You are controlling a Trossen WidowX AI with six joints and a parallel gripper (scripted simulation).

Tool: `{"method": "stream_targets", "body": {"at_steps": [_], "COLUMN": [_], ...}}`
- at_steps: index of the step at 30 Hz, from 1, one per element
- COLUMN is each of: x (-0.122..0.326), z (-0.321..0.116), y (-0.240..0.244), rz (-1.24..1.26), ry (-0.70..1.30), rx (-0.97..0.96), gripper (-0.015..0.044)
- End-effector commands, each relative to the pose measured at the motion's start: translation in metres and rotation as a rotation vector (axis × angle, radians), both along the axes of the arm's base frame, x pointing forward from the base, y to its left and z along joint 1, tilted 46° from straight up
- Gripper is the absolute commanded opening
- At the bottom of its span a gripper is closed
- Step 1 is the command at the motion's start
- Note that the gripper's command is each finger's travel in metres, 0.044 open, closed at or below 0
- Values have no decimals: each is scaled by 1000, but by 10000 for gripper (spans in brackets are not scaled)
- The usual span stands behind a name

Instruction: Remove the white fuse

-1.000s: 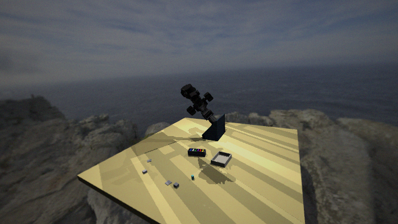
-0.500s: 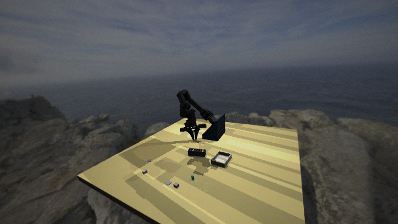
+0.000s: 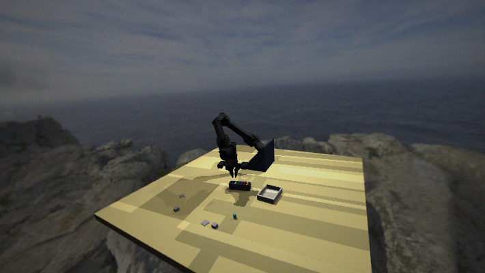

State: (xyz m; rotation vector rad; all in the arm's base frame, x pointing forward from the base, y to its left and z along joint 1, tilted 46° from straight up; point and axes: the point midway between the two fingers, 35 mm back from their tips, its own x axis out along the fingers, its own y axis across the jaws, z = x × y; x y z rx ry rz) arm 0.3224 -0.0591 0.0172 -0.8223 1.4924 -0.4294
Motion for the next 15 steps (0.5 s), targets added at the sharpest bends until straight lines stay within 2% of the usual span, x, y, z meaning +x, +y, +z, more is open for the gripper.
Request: {"method": "stream_targets", "body": {"at_steps": [1,15], "x": [-1,0], "z": [-2,-13], "y": [-3,-12], "rz": [2,2], "ry": [10,10], "rx": [-6,-7], "gripper": [71,71]}}
